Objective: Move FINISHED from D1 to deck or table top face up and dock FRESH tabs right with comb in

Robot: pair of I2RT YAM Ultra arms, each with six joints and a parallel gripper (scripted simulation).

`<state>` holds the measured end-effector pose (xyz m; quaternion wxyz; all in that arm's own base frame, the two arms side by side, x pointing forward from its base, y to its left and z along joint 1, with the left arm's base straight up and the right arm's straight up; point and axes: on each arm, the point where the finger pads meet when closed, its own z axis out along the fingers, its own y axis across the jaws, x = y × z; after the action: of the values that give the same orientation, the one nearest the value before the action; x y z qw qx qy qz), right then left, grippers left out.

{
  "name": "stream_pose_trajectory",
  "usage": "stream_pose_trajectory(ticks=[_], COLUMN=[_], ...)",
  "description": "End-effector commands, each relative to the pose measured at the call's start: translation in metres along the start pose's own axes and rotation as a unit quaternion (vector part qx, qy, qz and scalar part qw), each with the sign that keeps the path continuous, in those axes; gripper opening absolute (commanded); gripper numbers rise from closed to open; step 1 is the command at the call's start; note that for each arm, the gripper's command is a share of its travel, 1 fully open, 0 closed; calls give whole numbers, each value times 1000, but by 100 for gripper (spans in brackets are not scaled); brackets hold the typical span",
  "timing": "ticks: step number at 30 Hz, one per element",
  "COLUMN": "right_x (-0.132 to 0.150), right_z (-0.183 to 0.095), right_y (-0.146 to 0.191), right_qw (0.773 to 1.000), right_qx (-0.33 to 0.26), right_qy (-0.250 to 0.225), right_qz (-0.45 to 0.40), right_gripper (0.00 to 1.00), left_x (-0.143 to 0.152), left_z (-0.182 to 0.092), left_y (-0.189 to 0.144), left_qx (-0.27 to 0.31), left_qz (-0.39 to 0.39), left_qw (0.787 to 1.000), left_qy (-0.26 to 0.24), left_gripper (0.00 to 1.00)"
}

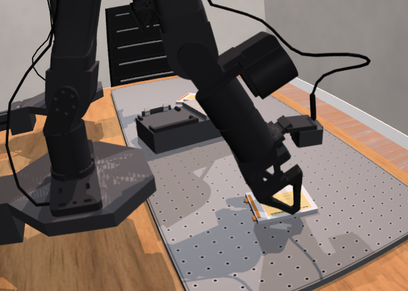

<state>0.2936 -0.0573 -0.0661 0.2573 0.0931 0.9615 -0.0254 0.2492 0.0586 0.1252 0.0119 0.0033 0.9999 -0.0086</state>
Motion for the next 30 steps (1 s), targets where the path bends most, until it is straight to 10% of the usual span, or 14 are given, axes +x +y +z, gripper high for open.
stream_pose_trajectory(ticks=[1,30], right_x=[3,2], right_z=[-6,-12], right_y=[0,0], right_qw=[1000,1000], right_qx=[0,0], right_qy=[0,-1], right_qz=[0,0], right_gripper=[98,98], left_x=[2,2], left_z=[-7,-7], left_y=[0,0], left_qx=[1,1], left_qz=[0,0], left_qw=[1000,1000], left_qy=[-12,-12], left_gripper=[100,100])
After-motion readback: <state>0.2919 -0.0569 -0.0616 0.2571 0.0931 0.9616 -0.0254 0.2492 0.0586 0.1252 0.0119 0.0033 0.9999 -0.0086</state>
